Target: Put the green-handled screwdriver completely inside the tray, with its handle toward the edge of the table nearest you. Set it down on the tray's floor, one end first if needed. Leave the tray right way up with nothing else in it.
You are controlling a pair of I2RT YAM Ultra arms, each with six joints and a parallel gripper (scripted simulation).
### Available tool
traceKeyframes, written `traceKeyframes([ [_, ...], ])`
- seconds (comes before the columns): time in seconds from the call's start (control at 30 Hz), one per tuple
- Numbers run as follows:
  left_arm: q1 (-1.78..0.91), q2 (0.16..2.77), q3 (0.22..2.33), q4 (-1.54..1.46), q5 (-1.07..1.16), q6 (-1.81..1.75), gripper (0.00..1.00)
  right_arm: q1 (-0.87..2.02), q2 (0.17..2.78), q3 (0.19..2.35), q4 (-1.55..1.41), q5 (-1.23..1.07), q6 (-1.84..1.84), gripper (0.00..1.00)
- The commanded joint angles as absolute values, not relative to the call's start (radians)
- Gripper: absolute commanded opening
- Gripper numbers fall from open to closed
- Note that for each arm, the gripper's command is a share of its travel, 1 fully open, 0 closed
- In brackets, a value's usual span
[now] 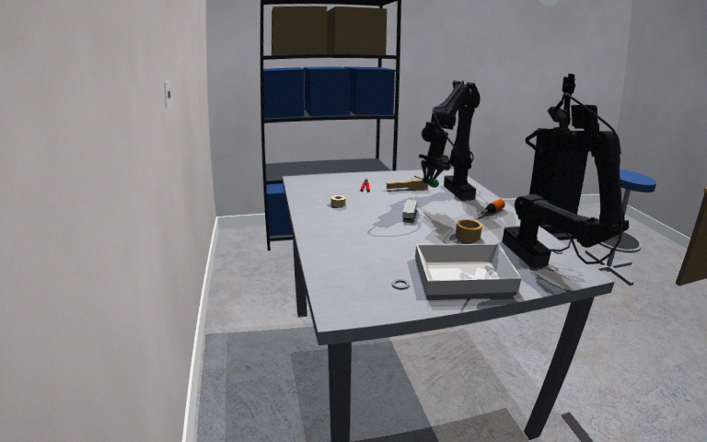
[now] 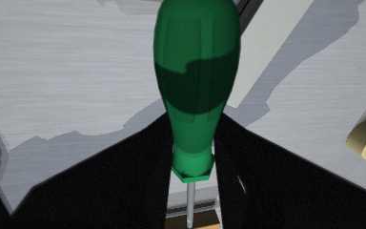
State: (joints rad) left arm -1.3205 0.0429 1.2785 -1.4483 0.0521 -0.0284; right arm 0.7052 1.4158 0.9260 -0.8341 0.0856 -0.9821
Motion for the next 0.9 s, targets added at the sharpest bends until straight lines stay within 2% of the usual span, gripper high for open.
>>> traceKeyframes([
  [0.0, -1.310, 0.036, 1.302, -1.464, 0.052, -0.019, 1.00, 0.812, 1.387, 0.906, -0.879, 0.087, -1.003, 0.17],
  [0.17, -1.310, 0.036, 1.302, -1.464, 0.052, -0.019, 1.00, 0.983, 1.386, 0.896, -0.899, 0.089, -1.010, 0.17],
  [0.4, -1.317, 0.046, 1.291, -1.452, 0.052, -0.025, 1.00, 1.082, 1.386, 0.889, -0.915, 0.090, -1.013, 0.17],
  [0.87, -1.317, 0.046, 1.291, -1.452, 0.052, -0.025, 1.00, 1.102, 1.395, 0.850, -0.854, 0.091, -1.006, 0.17],
])
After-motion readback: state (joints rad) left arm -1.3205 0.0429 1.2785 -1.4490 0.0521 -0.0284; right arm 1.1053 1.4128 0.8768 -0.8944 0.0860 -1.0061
